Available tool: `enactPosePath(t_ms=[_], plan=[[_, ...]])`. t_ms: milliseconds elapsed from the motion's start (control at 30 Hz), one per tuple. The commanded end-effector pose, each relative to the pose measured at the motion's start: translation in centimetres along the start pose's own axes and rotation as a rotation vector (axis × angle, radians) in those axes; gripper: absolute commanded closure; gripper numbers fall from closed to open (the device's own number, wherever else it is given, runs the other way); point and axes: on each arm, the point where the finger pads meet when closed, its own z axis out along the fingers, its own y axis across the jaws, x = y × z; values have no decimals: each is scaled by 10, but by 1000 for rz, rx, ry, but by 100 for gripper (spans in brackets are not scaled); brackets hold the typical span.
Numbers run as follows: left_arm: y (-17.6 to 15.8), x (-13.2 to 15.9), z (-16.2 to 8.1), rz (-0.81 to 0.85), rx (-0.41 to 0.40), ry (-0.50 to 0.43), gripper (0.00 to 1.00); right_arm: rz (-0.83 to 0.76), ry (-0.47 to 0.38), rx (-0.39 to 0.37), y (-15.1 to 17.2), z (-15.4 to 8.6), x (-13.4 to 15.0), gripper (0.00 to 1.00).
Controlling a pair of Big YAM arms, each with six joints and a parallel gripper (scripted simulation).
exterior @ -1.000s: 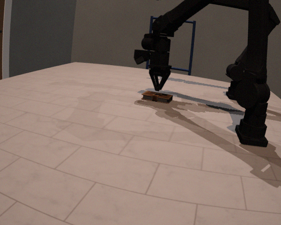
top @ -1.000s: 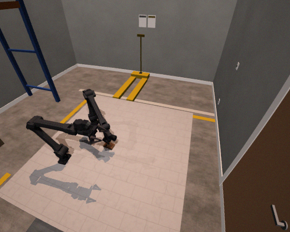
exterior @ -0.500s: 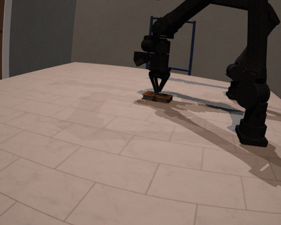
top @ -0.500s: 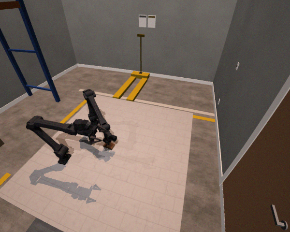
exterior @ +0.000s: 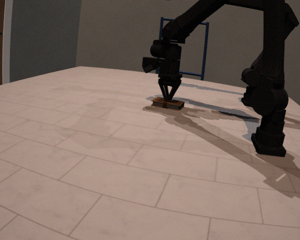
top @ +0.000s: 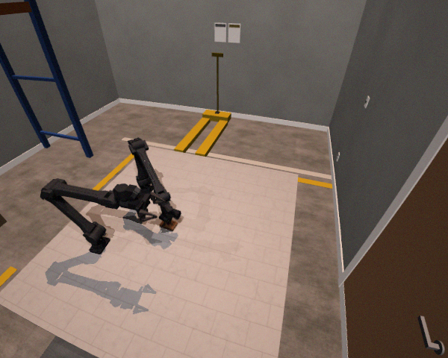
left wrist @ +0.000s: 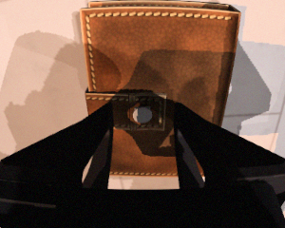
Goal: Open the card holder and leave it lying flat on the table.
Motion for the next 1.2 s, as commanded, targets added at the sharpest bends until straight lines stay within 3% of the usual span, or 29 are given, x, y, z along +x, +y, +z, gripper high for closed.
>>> enactPosePath(t_ms=[0,33,67,100,800,933,967,1167], plan=[[4,-1,12,-19,-9,8,66,0,-46,0,0,-2,-26,0],[-5,-17,-10,-16,18,-34,66,0,-46,0,0,-2,-26,0],[8,5,14,-11,-24,37,66,0,-46,0,0,-2,-26,0],[10,9,16,-12,-30,47,66,0,-46,0,0,-2,-26,0],[24,36,56,-11,-81,137,66,0,-46,0,0,-2,-26,0],[22,35,55,-4,-81,135,66,0,-46,0,0,-2,-26,0],[25,36,56,-11,-82,138,89,0,-46,0,0,-2,-26,0],[22,35,56,1,-81,127,89,0,-46,0,0,-2,-26,0]])
